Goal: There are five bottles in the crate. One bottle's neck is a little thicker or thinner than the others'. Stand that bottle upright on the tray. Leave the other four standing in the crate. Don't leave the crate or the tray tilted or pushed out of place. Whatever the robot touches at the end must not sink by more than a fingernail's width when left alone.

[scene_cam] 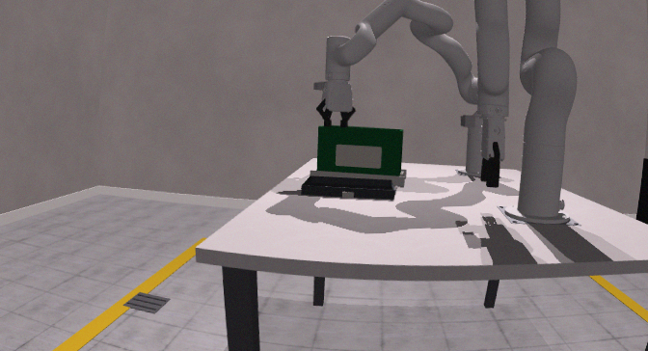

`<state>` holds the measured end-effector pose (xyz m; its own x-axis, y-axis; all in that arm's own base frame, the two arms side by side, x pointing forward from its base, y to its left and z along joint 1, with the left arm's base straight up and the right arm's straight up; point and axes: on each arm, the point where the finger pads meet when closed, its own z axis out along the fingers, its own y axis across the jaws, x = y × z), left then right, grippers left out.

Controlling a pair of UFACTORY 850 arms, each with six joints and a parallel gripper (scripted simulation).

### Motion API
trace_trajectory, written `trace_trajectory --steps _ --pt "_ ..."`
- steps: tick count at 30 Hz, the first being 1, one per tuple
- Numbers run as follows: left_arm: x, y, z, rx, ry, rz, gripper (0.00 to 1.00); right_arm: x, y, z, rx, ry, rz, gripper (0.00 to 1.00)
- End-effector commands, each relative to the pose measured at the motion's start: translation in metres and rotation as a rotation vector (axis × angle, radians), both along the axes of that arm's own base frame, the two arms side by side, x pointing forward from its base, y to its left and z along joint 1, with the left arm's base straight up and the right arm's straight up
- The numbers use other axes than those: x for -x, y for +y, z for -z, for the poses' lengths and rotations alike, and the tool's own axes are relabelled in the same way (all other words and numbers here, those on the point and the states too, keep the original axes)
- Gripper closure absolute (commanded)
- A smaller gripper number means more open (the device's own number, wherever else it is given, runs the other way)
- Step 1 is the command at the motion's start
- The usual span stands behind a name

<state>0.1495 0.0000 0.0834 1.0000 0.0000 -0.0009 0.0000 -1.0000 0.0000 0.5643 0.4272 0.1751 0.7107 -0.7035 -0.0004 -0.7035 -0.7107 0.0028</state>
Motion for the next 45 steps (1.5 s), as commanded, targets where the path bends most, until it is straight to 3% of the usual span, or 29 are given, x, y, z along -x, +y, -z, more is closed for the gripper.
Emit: trace_trajectory --steps 1,19,32,33,45 --pt "-0.001 0.0 0.0 0.0 -0.001 0.0 0.0 -0.001 0.001 -0.012 -0.002 -0.002 0.0 0.34" --pt "-0.001 0.0 0.0 0.0 -0.001 0.0 0.0 -0.001 0.001 -0.061 -0.002 -0.002 0.0 0.34" --pt "-0.001 0.0 0.0 0.0 -0.001 0.0 0.0 -0.001 0.001 -0.068 -0.002 -0.002 0.0 0.34" --pt "-0.001 0.0 0.0 0.0 -0.001 0.0 0.0 -0.001 0.001 -0.068 -0.002 -0.002 0.0 1.0" --pt "-0.001 0.0 0.0 0.0 -0.001 0.0 0.0 -0.001 0.001 -0.068 -0.002 -0.002 0.0 1.0"
